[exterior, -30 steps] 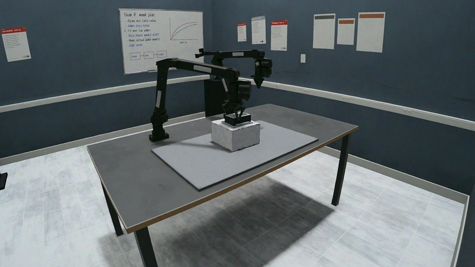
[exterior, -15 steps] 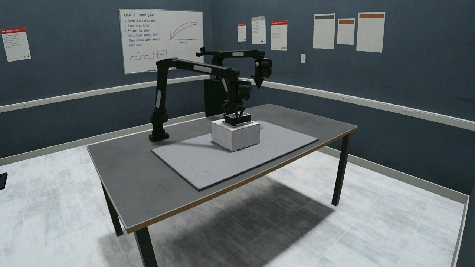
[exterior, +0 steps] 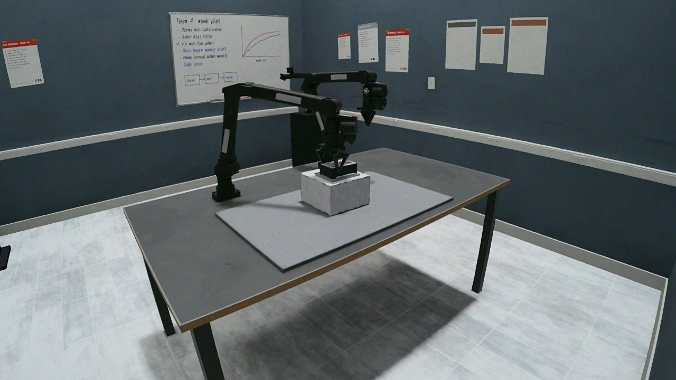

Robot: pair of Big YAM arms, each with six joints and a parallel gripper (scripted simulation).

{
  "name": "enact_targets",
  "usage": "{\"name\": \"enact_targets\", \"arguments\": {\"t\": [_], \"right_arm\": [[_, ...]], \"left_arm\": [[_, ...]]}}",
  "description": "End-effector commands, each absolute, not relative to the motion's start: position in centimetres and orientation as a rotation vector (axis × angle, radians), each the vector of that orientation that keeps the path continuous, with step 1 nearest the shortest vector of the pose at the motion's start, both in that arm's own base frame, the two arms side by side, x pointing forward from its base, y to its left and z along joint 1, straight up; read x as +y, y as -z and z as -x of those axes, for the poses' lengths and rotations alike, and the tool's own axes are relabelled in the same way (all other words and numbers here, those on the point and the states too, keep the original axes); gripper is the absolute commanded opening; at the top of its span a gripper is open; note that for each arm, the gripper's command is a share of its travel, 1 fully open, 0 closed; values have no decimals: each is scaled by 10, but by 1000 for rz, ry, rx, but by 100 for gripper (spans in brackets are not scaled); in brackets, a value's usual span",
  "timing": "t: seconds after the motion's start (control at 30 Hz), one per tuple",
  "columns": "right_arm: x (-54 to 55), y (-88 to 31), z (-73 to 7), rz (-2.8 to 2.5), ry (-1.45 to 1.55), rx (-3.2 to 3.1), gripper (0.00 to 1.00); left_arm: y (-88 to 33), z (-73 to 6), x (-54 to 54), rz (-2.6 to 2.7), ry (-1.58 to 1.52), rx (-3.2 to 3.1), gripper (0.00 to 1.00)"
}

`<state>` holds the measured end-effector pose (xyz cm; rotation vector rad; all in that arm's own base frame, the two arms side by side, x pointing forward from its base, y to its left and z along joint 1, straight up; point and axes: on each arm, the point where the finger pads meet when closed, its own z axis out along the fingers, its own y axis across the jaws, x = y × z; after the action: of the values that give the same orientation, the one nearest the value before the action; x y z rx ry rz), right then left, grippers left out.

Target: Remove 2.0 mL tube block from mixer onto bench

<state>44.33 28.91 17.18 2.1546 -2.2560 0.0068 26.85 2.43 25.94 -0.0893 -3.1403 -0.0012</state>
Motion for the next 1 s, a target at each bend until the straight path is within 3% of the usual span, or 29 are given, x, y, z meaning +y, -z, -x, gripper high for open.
{"name": "enact_targets", "arguments": {"t": [0.0, 0.97], "right_arm": [[292, -157, -454, -2131, -7, -2268, 100], [299, -212, -465, -2211, -42, -2352, 100]], "left_arm": [[-270, -278, 22, 95, 14, -3178, 0], [-272, -278, 23, 90, 16, -3183, 0]]}}
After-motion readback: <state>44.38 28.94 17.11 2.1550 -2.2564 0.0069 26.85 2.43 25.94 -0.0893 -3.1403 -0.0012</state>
